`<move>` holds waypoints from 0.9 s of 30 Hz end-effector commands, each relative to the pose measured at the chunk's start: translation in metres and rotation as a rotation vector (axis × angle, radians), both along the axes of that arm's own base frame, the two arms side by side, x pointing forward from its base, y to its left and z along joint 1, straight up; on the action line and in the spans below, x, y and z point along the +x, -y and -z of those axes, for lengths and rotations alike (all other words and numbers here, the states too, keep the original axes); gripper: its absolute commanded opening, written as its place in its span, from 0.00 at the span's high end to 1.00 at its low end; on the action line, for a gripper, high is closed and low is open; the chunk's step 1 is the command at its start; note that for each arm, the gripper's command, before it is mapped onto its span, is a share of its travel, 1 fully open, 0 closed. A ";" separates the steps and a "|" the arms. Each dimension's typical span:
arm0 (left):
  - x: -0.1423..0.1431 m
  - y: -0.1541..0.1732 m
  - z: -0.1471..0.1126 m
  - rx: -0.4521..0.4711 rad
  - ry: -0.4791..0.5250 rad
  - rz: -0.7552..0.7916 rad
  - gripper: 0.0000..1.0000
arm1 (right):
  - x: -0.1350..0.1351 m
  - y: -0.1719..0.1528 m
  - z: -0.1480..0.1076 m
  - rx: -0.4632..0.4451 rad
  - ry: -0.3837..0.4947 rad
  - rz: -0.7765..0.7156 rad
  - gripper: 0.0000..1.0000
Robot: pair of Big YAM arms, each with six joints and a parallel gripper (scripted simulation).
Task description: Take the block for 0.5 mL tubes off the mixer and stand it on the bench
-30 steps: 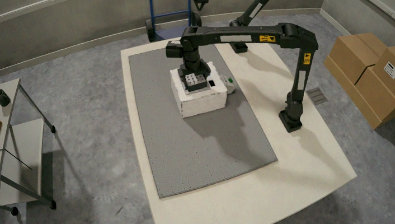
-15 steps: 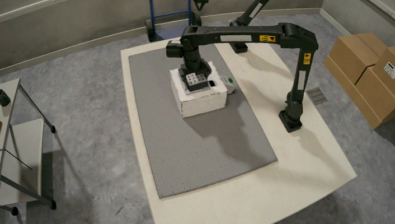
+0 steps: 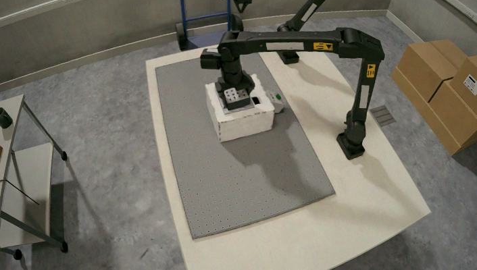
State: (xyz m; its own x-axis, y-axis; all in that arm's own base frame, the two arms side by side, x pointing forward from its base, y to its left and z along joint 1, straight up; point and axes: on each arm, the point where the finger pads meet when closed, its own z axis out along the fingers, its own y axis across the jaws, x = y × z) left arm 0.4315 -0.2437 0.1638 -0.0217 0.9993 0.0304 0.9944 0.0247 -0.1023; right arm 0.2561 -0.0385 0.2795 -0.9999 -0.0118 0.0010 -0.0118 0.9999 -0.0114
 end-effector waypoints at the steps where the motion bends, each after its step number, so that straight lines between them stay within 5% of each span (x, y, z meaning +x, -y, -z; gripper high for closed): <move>1: 0.024 0.015 -0.068 -0.085 0.141 -0.005 1.00 | -0.001 0.001 -0.007 -0.002 0.015 0.011 1.00; 27: 0.025 0.014 -0.069 -0.084 0.147 -0.009 1.00 | 0.000 0.001 -0.009 -0.003 0.023 0.011 1.00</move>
State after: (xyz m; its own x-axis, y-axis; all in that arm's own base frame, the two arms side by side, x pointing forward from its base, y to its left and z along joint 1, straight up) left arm 0.4315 -0.2437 0.1644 -0.0217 0.9993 0.0295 0.9946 0.0246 -0.1007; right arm 0.2561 -0.0385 0.2795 -0.9999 -0.0118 0.0010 -0.0118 0.9999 -0.0114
